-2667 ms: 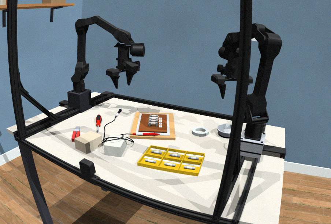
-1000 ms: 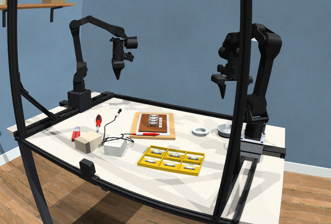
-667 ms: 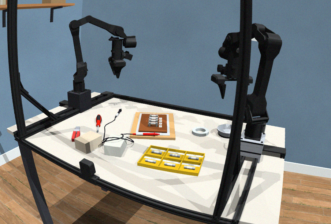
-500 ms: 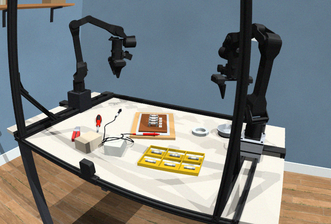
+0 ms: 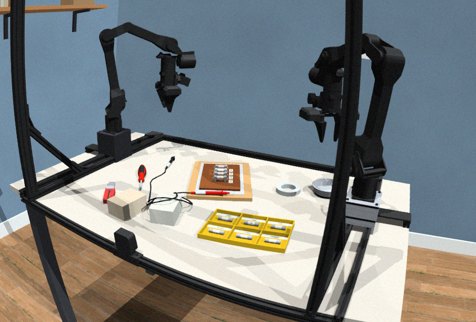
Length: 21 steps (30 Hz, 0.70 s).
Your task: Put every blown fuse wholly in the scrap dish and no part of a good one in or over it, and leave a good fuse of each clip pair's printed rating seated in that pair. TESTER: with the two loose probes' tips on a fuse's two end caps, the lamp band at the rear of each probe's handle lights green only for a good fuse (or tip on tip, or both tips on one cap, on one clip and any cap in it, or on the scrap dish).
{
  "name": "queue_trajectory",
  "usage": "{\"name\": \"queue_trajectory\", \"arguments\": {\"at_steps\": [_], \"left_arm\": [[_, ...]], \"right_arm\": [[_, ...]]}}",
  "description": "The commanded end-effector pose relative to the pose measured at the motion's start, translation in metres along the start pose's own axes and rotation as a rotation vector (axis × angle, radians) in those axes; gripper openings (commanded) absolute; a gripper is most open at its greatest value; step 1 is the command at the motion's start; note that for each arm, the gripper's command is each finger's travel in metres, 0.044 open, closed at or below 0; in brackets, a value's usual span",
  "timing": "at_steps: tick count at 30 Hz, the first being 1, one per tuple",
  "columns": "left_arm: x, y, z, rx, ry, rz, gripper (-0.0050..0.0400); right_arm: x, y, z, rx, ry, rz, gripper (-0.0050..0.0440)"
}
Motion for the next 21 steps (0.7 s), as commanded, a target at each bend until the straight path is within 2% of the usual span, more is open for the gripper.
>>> {"name": "queue_trajectory", "arguments": {"at_steps": [1, 7, 9, 21], "left_arm": [[0.001, 0.005, 0.002, -0.022, 0.006, 0.002, 0.04], [0.001, 0.005, 0.002, -0.022, 0.006, 0.002, 0.04], [0.001, 0.005, 0.002, -0.022, 0.006, 0.002, 0.04], [0.001, 0.005, 0.002, -0.022, 0.006, 0.002, 0.04]], "right_arm": [[0.015, -0.005, 0.001, 0.005, 0.049, 0.005, 0.0089], [0.038, -0.011, 0.003, 0.005, 0.135, 0.005, 0.0089], [0.038, -0.011, 0.003, 0.005, 0.135, 0.005, 0.0089], [0.087, -0.016, 0.01, -0.018, 0.309, 0.009, 0.0089]]}}
Point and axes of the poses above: on each arm, the point midway between the two fingers, 35 mm back from their tips, its own y axis back along the fingers, its own x axis across the jaws, z = x × y, the point moved 6 cm from there along y, back along the fingers, and after that the axes turned 3 degrees about -y, right-handed, at the moved point
